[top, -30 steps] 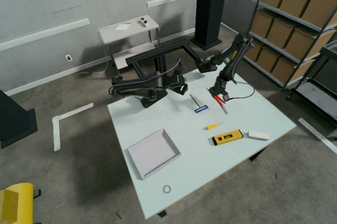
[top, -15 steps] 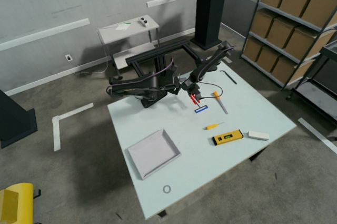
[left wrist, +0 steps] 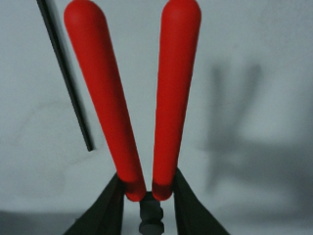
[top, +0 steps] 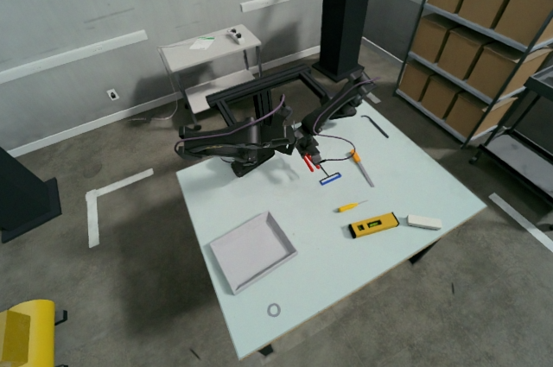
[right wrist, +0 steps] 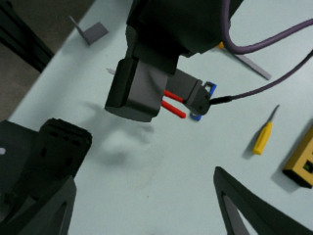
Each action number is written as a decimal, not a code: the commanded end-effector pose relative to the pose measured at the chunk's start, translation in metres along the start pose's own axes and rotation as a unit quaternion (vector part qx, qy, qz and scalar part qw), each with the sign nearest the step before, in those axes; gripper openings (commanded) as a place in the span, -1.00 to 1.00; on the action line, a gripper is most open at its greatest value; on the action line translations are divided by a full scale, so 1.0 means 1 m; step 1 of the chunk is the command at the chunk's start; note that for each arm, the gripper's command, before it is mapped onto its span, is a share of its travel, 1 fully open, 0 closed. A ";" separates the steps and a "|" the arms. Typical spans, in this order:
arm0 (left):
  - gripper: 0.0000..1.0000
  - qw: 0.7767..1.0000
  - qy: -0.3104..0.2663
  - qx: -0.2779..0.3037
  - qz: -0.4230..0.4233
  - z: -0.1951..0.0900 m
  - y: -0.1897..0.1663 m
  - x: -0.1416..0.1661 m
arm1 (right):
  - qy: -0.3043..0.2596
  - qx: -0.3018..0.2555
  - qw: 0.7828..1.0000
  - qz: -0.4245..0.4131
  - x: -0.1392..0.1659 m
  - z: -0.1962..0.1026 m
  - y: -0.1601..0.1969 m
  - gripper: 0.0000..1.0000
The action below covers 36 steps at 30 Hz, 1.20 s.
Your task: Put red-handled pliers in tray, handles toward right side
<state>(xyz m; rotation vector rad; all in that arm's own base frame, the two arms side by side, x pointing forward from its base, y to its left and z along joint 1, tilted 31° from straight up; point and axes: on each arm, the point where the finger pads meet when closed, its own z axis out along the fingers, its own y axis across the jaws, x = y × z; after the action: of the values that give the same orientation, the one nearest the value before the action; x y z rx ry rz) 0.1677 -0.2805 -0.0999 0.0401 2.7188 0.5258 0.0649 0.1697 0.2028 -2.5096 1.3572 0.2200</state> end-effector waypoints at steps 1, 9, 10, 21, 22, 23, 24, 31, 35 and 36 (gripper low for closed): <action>-0.45 1.000 -0.008 0.016 -0.003 -0.017 -0.011 -0.004 | -0.010 -0.010 1.000 -0.003 -0.003 -0.006 0.007 1.00; -0.45 1.000 -0.008 0.014 -0.006 -0.030 -0.012 -0.006 | -0.010 -0.010 1.000 -0.003 -0.003 -0.006 0.007 1.00; -0.45 1.000 -0.007 0.014 -0.006 -0.025 -0.011 -0.007 | -0.010 -0.010 1.000 -0.003 -0.003 -0.006 0.007 1.00; -0.45 1.000 -0.010 0.006 0.002 0.024 -0.009 -0.004 | -0.010 -0.010 1.000 -0.003 -0.003 -0.006 0.007 1.00; -0.45 1.000 -0.009 0.005 0.002 0.029 -0.009 -0.004 | -0.010 -0.010 1.000 -0.003 -0.003 -0.006 0.007 1.00; -0.45 1.000 -0.009 0.005 0.002 0.034 -0.009 -0.004 | -0.010 -0.010 1.000 -0.003 -0.003 -0.006 0.007 1.00; -0.45 1.000 -0.009 0.005 0.001 0.038 -0.009 -0.004 | -0.010 -0.010 1.000 -0.003 -0.003 -0.006 0.007 1.00; -0.45 1.000 -0.011 0.009 0.000 0.057 -0.010 -0.006 | -0.010 -0.010 1.000 -0.003 -0.003 -0.006 0.007 1.00; -0.45 1.000 -0.011 0.008 0.000 0.064 -0.009 -0.005 | -0.010 -0.010 1.000 -0.003 -0.003 -0.006 0.007 1.00; -0.45 1.000 -0.011 0.008 0.000 0.064 -0.009 -0.005 | -0.010 -0.010 1.000 -0.003 -0.003 -0.006 0.007 1.00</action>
<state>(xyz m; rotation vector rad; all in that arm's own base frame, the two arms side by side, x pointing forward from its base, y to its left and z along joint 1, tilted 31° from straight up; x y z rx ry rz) 0.1928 -0.2547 -0.1574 0.0175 2.7253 0.5679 0.0648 0.1696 0.2027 -2.5103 1.3577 0.2201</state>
